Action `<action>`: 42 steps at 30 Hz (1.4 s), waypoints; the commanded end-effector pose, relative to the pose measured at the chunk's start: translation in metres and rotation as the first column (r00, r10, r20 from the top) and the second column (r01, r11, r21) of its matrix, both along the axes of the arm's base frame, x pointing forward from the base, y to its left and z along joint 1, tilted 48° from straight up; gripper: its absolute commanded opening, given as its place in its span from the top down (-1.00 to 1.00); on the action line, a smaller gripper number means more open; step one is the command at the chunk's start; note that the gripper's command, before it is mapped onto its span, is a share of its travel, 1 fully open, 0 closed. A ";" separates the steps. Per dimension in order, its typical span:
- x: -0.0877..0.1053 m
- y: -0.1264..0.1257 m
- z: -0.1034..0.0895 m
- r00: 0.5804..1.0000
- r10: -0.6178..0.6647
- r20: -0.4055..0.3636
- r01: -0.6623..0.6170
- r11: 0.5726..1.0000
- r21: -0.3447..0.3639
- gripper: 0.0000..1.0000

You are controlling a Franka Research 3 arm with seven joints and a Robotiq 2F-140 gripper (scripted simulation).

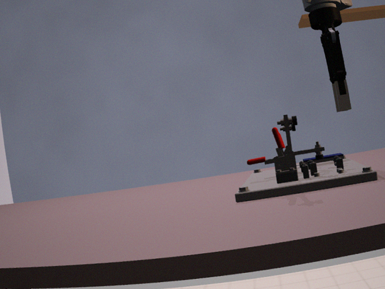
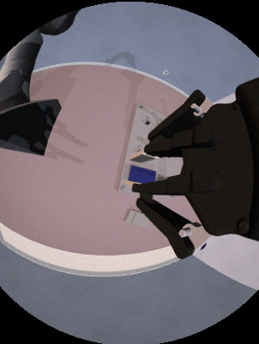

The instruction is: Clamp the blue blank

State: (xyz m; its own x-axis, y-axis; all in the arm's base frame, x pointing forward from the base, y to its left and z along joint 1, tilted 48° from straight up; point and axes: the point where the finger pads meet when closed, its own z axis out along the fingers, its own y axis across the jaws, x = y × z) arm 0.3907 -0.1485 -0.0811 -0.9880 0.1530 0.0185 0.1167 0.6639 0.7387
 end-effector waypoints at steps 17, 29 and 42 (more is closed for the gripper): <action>0.145 -0.021 -0.003 1.000 -0.005 -0.001 0.005 1.000 0.000 0.44; 0.153 -0.020 -0.005 1.000 -0.005 -0.001 0.005 1.000 0.000 0.44; 0.156 -0.002 -0.022 1.000 -0.005 -0.001 0.005 1.000 0.000 0.44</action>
State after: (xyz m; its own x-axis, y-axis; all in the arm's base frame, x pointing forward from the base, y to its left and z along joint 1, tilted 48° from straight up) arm 0.5448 -0.1545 -0.0984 -0.9887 0.1488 0.0163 0.1119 0.6624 0.7407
